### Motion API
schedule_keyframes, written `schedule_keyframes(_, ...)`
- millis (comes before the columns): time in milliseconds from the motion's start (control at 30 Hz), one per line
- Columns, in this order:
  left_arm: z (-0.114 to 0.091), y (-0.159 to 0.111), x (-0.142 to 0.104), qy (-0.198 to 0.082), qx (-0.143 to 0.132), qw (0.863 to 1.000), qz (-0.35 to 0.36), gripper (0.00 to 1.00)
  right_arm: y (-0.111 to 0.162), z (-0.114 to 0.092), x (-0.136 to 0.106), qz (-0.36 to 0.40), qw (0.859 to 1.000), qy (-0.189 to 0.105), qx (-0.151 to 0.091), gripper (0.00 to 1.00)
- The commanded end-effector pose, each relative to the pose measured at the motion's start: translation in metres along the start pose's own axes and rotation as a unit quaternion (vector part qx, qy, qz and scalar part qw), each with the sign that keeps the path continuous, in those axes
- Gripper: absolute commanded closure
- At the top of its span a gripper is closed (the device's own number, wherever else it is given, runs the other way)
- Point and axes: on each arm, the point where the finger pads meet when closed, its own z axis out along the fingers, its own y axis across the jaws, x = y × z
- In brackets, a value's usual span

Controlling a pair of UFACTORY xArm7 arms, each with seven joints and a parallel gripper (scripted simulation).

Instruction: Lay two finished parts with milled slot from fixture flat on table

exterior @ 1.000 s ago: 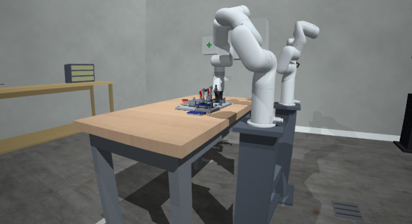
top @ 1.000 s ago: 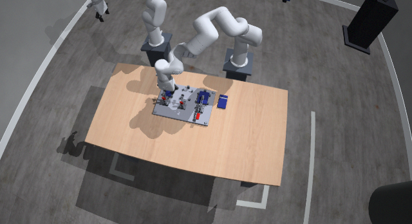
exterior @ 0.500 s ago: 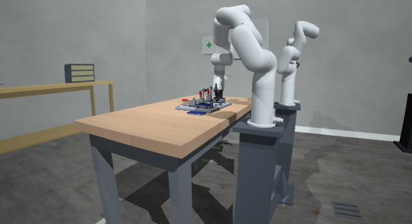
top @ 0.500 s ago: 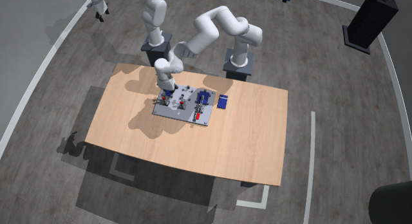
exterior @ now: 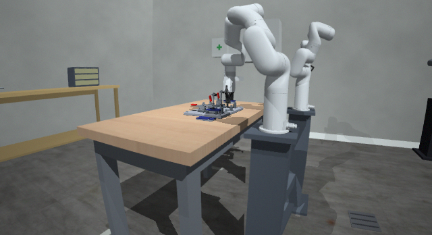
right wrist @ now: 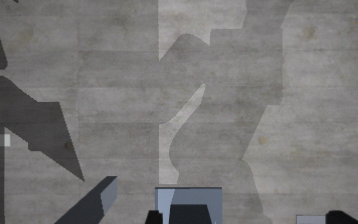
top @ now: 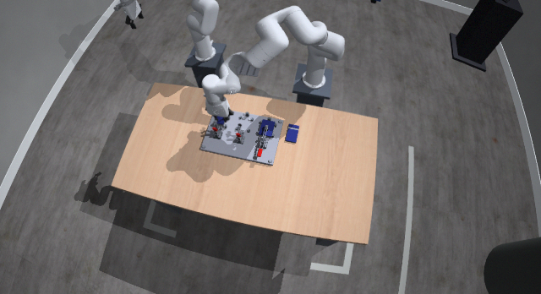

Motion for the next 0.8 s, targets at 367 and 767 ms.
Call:
schedule_keyframes(367, -0.0127, -0.0013, -0.0010, -0.002, 0.002, 1.000, 0.000, 1.00, -0.0002, -0.0013, 0.0010, 0.000, 1.000, 0.002, 0.000, 0.00)
schedule_keyframes(767, -0.0143, -0.0013, -0.0010, -0.002, 0.002, 1.000, 0.000, 1.00, -0.0002, -0.0013, 0.0010, 0.000, 1.000, 0.002, 0.000, 0.00)
